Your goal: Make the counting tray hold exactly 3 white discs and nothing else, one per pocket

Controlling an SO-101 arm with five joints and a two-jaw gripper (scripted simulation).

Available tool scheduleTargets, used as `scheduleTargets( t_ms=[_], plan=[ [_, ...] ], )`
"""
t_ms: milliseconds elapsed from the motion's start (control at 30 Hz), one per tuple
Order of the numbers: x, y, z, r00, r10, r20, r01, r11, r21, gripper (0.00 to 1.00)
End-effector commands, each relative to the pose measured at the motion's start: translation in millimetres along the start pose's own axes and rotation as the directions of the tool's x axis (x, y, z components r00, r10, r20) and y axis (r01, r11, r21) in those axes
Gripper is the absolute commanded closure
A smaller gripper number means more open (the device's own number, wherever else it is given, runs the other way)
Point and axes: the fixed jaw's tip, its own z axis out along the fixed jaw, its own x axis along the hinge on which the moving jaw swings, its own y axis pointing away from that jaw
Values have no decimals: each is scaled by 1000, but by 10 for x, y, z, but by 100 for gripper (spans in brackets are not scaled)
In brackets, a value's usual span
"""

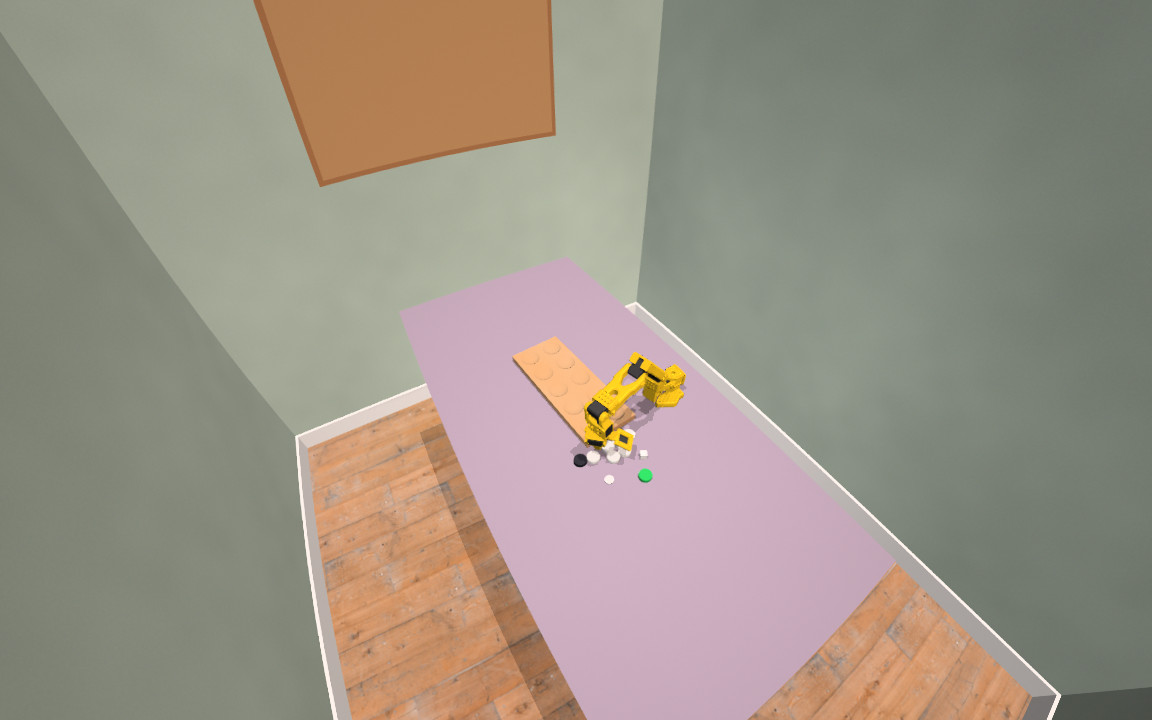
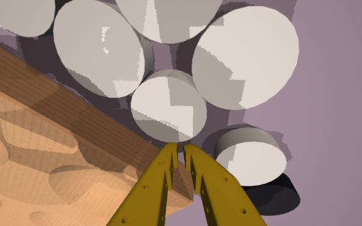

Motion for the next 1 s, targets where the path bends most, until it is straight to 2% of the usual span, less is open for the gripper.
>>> scheduleTargets(
  t_ms=[0,367,633,967],
  plan=[
    [35,-54,-155,999,6,-32,-4,998,60,100],
    [28,-58,-296,999,7,-36,-4,998,68,100],
    [88,-181,-439,996,12,-85,1,988,156,100],
    [89,-230,-495,995,8,-103,11,982,187,100]
  ],
)
